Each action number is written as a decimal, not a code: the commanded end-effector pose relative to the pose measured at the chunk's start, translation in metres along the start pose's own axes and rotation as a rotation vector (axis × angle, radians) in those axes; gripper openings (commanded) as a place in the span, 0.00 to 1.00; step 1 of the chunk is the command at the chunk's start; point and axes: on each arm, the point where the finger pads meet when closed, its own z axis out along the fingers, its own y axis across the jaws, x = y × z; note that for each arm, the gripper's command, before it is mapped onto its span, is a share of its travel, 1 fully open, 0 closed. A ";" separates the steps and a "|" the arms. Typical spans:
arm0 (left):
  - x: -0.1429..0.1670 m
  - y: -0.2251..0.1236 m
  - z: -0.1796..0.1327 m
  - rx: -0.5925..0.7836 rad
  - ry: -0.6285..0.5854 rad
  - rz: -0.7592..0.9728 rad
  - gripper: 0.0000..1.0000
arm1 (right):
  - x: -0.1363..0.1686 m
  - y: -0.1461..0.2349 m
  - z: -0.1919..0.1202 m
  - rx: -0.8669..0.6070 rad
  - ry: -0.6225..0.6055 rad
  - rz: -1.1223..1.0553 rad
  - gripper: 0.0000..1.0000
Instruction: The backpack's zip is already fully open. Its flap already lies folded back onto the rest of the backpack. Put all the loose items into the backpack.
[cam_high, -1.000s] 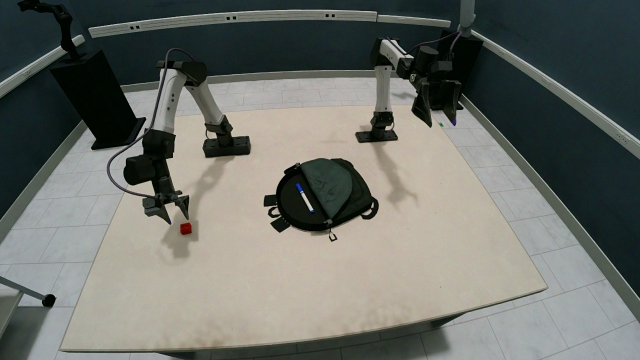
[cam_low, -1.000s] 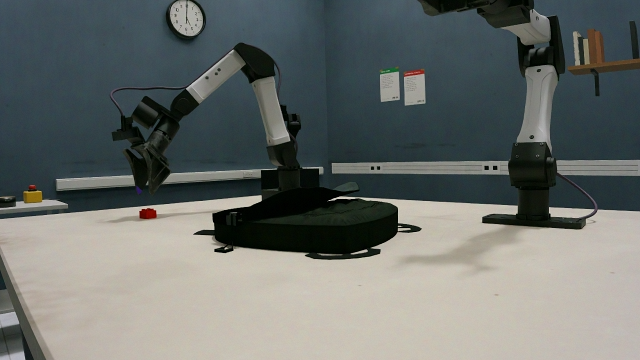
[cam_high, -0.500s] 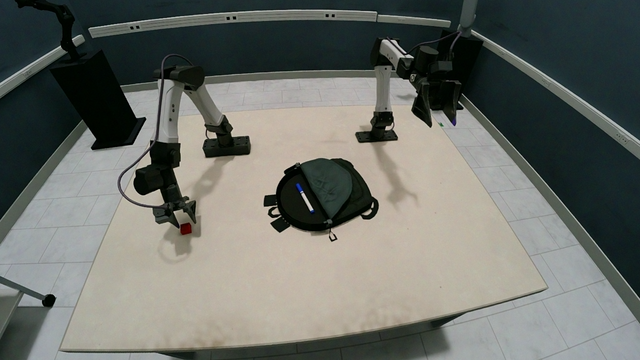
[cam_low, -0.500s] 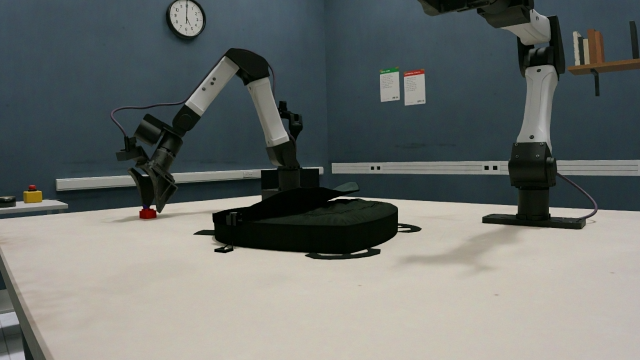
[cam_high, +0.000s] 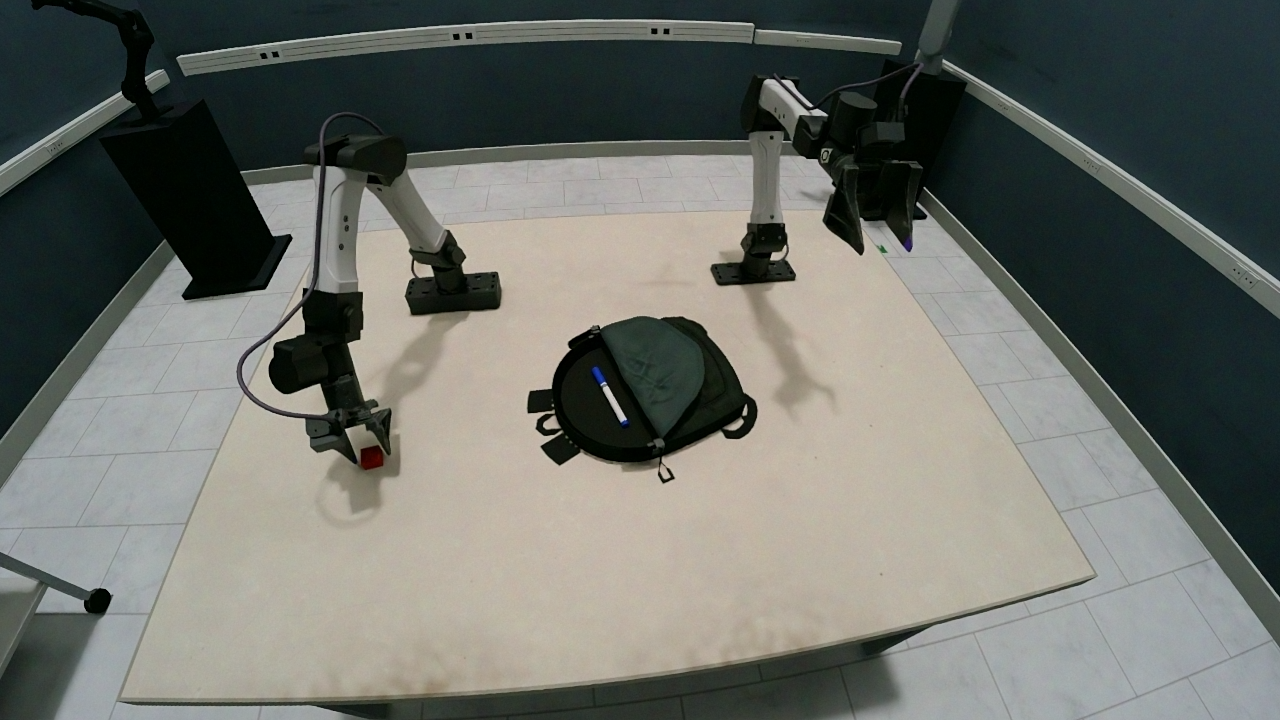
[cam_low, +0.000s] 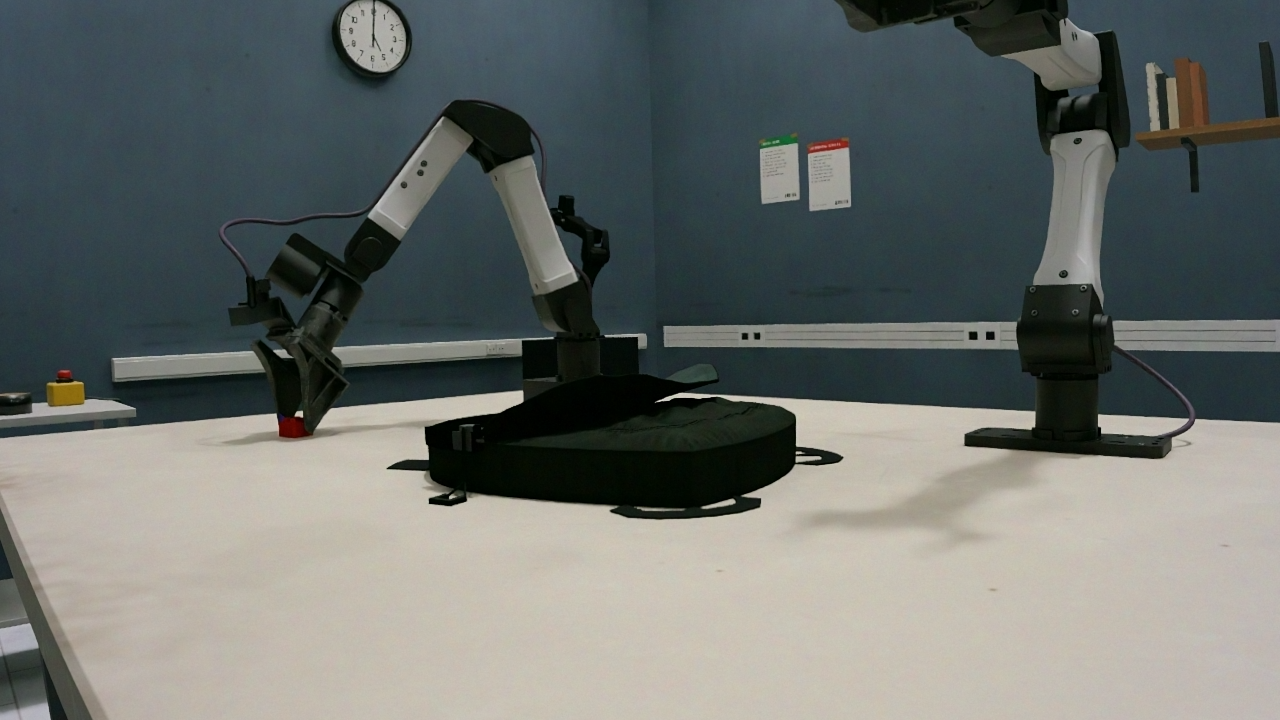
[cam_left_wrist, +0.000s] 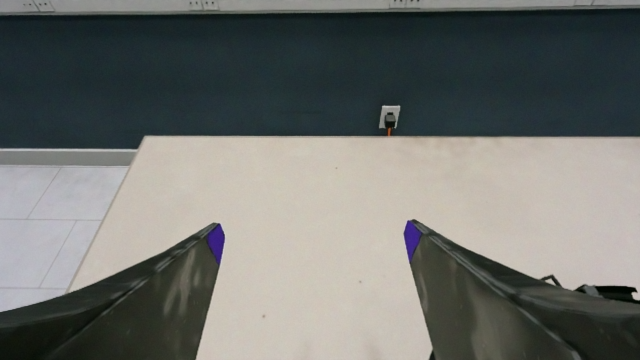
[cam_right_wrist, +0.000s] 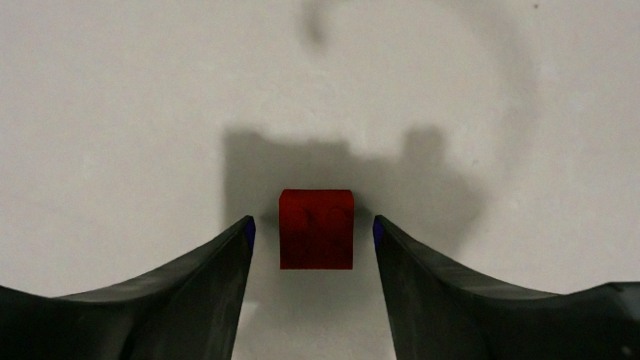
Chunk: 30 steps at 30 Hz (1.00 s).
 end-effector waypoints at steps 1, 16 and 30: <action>-0.007 0.000 -0.001 -0.001 -0.018 -0.002 0.90 | -0.017 -0.002 -0.006 0.022 -0.049 -0.022 0.64; -0.007 0.000 -0.001 -0.001 -0.018 -0.002 0.90 | -0.023 -0.004 -0.009 0.031 -0.064 -0.028 0.64; -0.007 0.000 -0.001 -0.001 -0.018 -0.002 0.90 | -0.008 -0.001 -0.012 0.022 -0.048 -0.021 0.64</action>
